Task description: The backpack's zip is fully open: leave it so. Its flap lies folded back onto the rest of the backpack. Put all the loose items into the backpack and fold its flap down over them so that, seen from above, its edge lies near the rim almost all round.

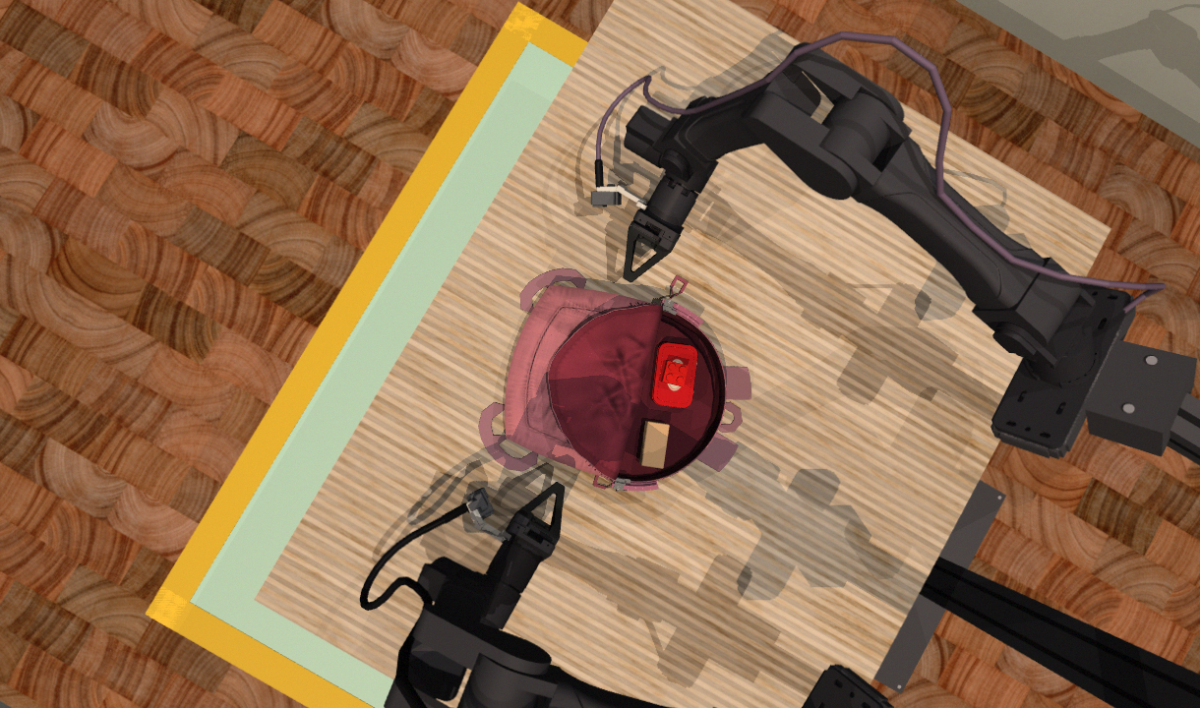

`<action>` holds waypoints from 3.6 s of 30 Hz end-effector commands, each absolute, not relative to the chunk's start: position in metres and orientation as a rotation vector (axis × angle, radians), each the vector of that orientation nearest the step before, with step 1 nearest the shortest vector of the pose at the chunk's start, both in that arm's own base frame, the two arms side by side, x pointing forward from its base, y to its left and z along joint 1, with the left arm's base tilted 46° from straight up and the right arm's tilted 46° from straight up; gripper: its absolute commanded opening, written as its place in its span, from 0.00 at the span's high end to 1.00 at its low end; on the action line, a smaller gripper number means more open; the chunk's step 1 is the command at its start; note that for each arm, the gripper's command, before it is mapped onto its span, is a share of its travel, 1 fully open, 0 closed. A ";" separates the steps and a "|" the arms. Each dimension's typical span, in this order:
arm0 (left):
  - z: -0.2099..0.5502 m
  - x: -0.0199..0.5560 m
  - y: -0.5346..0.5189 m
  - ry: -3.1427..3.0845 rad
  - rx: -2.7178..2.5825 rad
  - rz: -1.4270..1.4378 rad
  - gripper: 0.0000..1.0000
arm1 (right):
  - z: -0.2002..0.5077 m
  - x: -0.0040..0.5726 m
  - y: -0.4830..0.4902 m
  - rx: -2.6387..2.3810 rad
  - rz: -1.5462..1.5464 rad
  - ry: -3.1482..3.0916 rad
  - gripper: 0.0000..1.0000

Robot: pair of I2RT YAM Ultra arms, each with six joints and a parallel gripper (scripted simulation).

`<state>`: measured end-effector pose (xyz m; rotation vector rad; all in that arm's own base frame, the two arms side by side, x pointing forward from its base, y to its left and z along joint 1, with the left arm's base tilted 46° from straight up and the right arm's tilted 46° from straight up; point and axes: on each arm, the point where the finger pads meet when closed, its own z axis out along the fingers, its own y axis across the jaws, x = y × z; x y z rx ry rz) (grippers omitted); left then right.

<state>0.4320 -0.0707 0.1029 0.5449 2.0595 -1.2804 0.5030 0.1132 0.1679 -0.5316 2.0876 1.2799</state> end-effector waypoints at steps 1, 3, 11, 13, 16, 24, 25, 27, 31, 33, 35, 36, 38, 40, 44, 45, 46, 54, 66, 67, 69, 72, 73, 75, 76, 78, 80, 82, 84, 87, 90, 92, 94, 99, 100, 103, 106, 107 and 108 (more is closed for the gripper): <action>0.096 0.434 -0.081 2.060 0.539 -1.277 1.00 | 0.161 0.508 0.128 -0.542 1.282 2.080 1.00; 0.094 0.436 -0.087 2.061 0.538 -1.278 1.00 | 0.159 0.509 0.134 -0.542 1.282 2.080 1.00; 0.091 0.443 -0.105 2.058 0.540 -1.275 1.00 | 0.152 0.515 0.153 -0.543 1.281 2.081 1.00; 0.090 0.444 -0.103 2.058 0.532 -1.279 1.00 | 0.158 0.513 0.153 -0.550 1.284 2.067 1.00; 0.089 0.446 -0.097 2.057 0.513 -1.286 1.00 | 0.163 0.515 0.143 -0.537 1.278 2.056 1.00; 0.102 0.455 -0.100 2.029 0.550 -1.274 1.00 | 0.170 0.511 0.149 -0.562 1.276 2.041 1.00; 0.103 0.456 -0.100 2.026 0.552 -1.271 1.00 | 0.170 0.510 0.149 -0.563 1.275 2.040 1.00; 0.104 0.457 -0.099 2.024 0.553 -1.269 1.00 | 0.170 0.510 0.149 -0.564 1.273 2.039 1.00; 0.104 0.457 -0.099 2.025 0.552 -1.270 1.00 | 0.170 0.510 0.149 -0.564 1.273 2.039 1.00; 0.103 0.458 -0.099 2.024 0.554 -1.268 1.00 | 0.169 0.510 0.149 -0.564 1.273 2.039 1.00; 0.103 0.452 -0.098 2.041 0.544 -1.267 1.00 | 0.165 0.514 0.147 -0.556 1.266 2.051 1.00; 0.103 0.452 -0.098 2.041 0.544 -1.267 1.00 | 0.165 0.514 0.147 -0.556 1.266 2.051 1.00; 0.104 0.458 -0.102 2.026 0.558 -1.271 1.00 | 0.169 0.509 0.153 -0.566 1.279 2.041 1.00; 0.096 0.454 -0.105 2.044 0.548 -1.278 1.00 | 0.168 0.510 0.155 -0.567 1.275 2.044 1.00; 0.087 0.449 -0.110 2.065 0.532 -1.293 1.00 | 0.158 0.512 0.159 -0.556 1.279 2.060 1.00; 0.087 0.450 -0.110 2.065 0.532 -1.292 1.00 | 0.154 0.513 0.159 -0.553 1.283 2.065 1.00; 0.087 0.450 -0.111 2.065 0.532 -1.292 1.00 | 0.151 0.513 0.160 -0.550 1.286 2.070 1.00; 0.087 0.453 -0.117 2.061 0.536 -1.288 1.00 | 0.145 0.515 0.166 -0.546 1.290 2.076 1.00; 0.083 0.455 -0.126 2.061 0.534 -1.294 1.00 | 0.143 0.517 0.175 -0.549 1.297 2.073 1.00; 0.082 0.455 -0.127 2.065 0.533 -1.293 1.00 | 0.142 0.518 0.176 -0.548 1.293 2.074 1.00; 0.081 0.456 -0.128 2.065 0.533 -1.289 1.00 | 0.143 0.519 0.177 -0.548 1.288 2.073 1.00; 0.080 0.456 -0.131 2.065 0.533 -1.291 1.00 | 0.140 0.520 0.180 -0.547 1.289 2.076 1.00; 0.079 0.457 -0.132 2.066 0.533 -1.291 1.00 | 0.140 0.520 0.181 -0.547 1.289 2.076 1.00; 0.079 0.457 -0.134 2.066 0.532 -1.290 1.00 | 0.139 0.521 0.183 -0.547 1.289 2.077 1.00; 0.078 0.458 -0.135 2.066 0.533 -1.290 1.00 | 0.139 0.521 0.184 -0.547 1.289 2.077 1.00; 0.078 0.458 -0.136 2.067 0.532 -1.289 1.00 | 0.138 0.521 0.186 -0.547 1.289 2.076 1.00; 0.080 0.461 -0.138 2.060 0.537 -1.285 1.00 | 0.137 0.522 0.187 -0.547 1.289 2.076 1.00; 0.080 0.461 -0.138 2.060 0.537 -1.285 1.00 | 0.137 0.522 0.187 -0.547 1.289 2.076 1.00; 0.081 0.460 -0.140 2.055 0.540 -1.289 1.00 | 0.137 0.522 0.189 -0.549 1.293 2.075 1.00; 0.075 0.460 -0.143 2.067 0.533 -1.289 1.00 | 0.136 0.523 0.192 -0.548 1.290 2.076 1.00; 0.075 0.461 -0.145 2.066 0.533 -1.290 1.00 | 0.135 0.524 0.195 -0.548 1.290 2.076 1.00; 0.074 0.462 -0.147 2.066 0.533 -1.290 1.00 | 0.135 0.525 0.196 -0.549 1.290 2.074 1.00; 0.073 0.462 -0.149 2.066 0.533 -1.290 1.00 | 0.138 0.528 0.198 -0.554 1.285 2.065 1.00; 0.073 0.463 -0.152 2.066 0.534 -1.290 1.00 | 0.143 0.532 0.201 -0.563 1.277 2.049 1.00; 0.076 0.463 -0.153 2.056 0.541 -1.295 1.00 | 0.146 0.532 0.203 -0.569 1.281 2.041 1.00; 0.071 0.464 -0.155 2.066 0.534 -1.290 1.00 | 0.147 0.535 0.205 -0.569 1.271 2.038 1.00; 0.071 0.465 -0.158 2.064 0.536 -1.294 1.00 | 0.146 0.535 0.208 -0.571 1.274 2.037 1.00; 0.071 0.464 -0.158 2.063 0.536 -1.296 1.00 | 0.146 0.535 0.208 -0.572 1.277 2.036 1.00; 0.084 0.471 -0.153 2.039 0.546 -1.269 1.00 | 0.146 0.535 0.209 -0.572 1.277 2.036 1.00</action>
